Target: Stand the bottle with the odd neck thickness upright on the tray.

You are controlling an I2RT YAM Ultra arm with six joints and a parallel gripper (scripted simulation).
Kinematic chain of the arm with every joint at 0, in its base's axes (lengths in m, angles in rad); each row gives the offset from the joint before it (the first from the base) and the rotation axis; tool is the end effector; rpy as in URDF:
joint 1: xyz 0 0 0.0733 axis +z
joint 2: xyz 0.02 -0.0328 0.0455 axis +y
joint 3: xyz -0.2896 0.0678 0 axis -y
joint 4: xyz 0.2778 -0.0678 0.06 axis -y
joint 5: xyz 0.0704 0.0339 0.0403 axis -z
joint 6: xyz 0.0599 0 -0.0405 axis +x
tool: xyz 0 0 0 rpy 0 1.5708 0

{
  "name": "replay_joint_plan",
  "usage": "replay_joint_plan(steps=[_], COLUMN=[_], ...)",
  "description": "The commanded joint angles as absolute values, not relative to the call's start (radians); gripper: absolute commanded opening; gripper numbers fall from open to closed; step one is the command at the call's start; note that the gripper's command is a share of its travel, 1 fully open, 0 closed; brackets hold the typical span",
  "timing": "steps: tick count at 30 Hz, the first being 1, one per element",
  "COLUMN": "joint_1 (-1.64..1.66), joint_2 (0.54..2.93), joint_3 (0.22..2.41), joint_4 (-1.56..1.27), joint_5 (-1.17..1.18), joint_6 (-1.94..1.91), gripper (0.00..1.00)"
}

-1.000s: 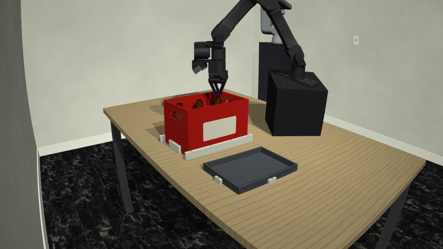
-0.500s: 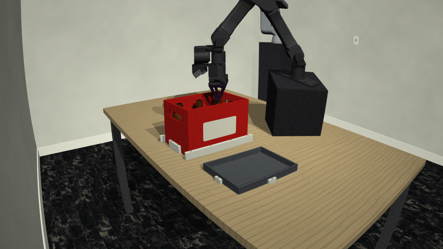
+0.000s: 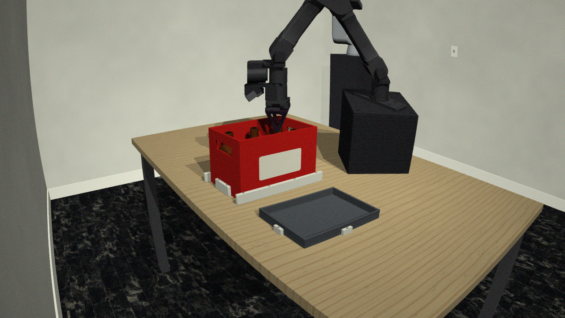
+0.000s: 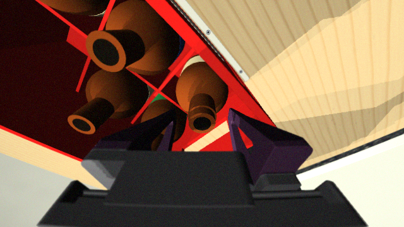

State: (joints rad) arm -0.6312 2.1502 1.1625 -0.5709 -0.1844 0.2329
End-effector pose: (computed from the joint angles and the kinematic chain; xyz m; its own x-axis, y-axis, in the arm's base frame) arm 0.3163 -0.2163 0.0330 -0.6520 0.7576 0.0305 0.7490 0.6373 0.1812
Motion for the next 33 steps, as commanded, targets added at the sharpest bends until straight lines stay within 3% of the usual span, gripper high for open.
replay_joint_plan(steps=[1,33], joint_1=[-0.622,-0.627], joint_2=[2.144,2.143], joint_3=[1.158,1.153], joint_4=[-0.551,-0.553], joint_5=[-0.187,-0.186], joint_6=[0.24,0.239], gripper=[0.61,0.61])
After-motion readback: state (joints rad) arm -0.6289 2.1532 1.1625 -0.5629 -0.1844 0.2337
